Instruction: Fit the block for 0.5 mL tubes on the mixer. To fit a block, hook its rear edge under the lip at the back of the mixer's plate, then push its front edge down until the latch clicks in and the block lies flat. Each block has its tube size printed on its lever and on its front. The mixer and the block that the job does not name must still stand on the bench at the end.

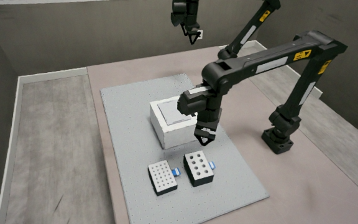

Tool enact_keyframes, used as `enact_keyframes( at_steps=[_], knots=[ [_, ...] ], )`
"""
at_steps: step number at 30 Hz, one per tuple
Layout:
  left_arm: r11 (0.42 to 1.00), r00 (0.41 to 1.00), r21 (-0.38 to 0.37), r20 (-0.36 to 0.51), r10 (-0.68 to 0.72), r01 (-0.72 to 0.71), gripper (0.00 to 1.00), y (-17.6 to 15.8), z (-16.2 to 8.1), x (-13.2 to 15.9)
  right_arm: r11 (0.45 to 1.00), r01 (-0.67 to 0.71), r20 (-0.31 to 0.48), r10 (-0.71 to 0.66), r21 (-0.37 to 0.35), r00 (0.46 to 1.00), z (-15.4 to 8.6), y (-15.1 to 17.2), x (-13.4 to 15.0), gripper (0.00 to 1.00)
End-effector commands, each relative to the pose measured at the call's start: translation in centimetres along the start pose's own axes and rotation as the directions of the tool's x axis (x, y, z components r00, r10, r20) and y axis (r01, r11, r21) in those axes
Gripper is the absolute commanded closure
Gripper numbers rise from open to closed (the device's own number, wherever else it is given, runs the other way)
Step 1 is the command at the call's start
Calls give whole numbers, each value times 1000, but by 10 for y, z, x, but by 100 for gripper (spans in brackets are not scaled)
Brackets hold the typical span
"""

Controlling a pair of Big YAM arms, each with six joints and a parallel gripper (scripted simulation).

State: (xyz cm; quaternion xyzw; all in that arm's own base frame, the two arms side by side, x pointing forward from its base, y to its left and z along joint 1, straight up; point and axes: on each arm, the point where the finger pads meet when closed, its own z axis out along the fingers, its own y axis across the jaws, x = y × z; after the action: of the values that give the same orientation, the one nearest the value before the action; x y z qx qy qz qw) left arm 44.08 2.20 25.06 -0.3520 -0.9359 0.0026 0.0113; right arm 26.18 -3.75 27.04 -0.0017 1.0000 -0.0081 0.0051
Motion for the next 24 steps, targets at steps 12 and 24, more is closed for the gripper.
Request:
enact_keyframes(
  at_steps=[12, 24],
  knots=[
    [947, 947, -21, 16, 321, -320, 0, 50, -15, -67, 1000, 10, -2, -10, -2, 1000, 5, 0, 2, 0],
    [854, 854, 7, 1, 520, -520, 0, 82, 0, -109, 1000, 8, 51, -8, 6, 999, -13, -2, -11, 0]
  ],
)
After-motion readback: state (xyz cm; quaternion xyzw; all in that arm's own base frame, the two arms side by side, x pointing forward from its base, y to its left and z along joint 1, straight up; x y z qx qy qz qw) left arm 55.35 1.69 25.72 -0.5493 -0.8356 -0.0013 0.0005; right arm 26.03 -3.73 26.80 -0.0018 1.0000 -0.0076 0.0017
